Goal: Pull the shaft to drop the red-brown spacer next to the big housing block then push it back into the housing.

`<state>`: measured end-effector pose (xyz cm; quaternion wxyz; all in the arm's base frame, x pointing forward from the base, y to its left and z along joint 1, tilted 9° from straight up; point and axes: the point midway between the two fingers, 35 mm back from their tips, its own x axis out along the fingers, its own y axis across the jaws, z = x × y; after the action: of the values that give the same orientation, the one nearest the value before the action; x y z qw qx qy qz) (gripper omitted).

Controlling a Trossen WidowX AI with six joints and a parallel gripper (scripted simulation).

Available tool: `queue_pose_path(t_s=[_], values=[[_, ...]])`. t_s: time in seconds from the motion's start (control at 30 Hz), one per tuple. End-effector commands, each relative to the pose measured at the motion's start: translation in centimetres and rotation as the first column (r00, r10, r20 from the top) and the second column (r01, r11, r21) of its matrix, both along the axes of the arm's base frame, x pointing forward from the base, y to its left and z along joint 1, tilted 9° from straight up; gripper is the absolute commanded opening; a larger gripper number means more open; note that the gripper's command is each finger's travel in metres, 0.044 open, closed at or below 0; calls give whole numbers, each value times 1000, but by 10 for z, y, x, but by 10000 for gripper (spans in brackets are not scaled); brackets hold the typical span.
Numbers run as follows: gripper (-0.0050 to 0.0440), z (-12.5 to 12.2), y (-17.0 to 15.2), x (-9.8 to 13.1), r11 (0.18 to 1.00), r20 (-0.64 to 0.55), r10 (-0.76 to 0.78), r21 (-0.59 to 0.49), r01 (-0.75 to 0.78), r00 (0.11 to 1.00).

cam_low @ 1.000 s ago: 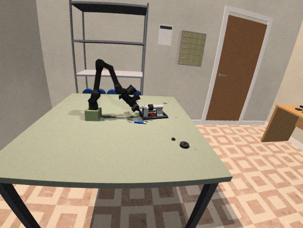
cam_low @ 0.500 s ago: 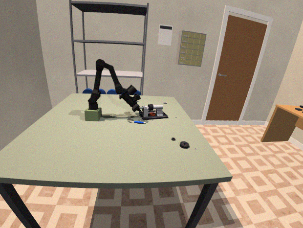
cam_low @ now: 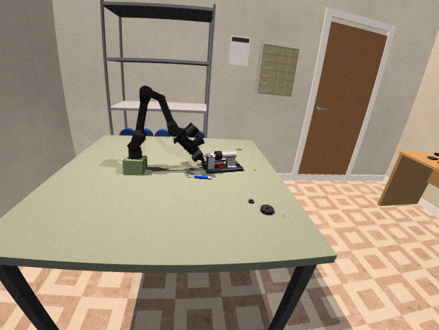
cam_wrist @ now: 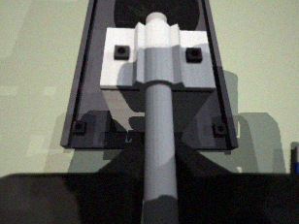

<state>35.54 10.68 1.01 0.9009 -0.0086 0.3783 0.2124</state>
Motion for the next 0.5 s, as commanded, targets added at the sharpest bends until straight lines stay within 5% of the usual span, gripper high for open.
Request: queue_pose_path(t_s=[0.0, 0.47], values=[[-50, 13, 3, 12, 1000, 38, -6, 11, 6, 999], [-50, 13, 4, 16, 1000, 39, -6, 11, 5, 999]])
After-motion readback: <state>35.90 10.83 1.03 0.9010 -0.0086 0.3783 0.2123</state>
